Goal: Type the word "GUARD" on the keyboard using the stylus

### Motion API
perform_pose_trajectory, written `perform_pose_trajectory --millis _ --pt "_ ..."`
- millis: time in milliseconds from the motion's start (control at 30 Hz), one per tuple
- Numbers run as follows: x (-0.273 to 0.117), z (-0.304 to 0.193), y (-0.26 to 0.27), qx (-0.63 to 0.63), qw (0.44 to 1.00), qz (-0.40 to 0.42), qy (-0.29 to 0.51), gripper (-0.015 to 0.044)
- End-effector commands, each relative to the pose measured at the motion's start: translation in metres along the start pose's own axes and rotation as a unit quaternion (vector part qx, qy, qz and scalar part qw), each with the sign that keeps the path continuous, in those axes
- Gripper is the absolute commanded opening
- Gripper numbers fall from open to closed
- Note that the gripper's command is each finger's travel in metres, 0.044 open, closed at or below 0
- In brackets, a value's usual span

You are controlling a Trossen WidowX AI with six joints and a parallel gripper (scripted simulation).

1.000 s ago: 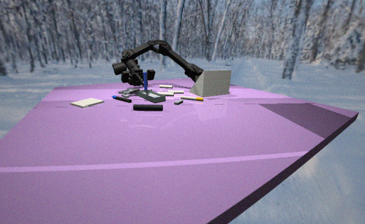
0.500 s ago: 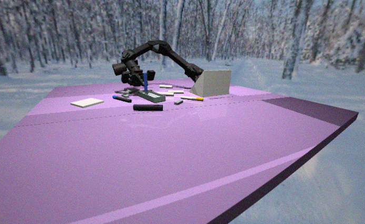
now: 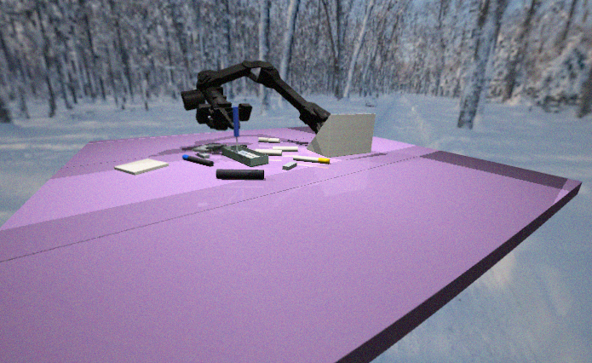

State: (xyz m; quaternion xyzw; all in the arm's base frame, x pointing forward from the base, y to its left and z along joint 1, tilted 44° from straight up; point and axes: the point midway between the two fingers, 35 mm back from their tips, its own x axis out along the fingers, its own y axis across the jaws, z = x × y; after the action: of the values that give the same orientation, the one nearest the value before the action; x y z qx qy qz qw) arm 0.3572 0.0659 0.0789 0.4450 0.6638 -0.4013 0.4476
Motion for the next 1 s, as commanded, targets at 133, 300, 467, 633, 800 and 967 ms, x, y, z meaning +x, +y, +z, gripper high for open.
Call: perform_pose_trajectory --millis 133,300,467,633,800,967 --pt "0.0 0.0 0.0 0.0 1.0 0.0 0.0 0.0051" --pt "-0.007 0.003 -0.008 0.001 1.0 0.0 0.0 0.0" --pt "-0.026 0.011 -0.029 0.004 1.0 0.001 0.001 0.0" --pt "-0.032 0.013 -0.037 0.005 1.0 0.001 0.001 0.0" --pt "-0.027 0.022 -0.037 0.006 1.0 0.001 0.001 0.0" --pt "-0.021 0.031 -0.038 0.006 1.0 0.001 0.001 0.0"
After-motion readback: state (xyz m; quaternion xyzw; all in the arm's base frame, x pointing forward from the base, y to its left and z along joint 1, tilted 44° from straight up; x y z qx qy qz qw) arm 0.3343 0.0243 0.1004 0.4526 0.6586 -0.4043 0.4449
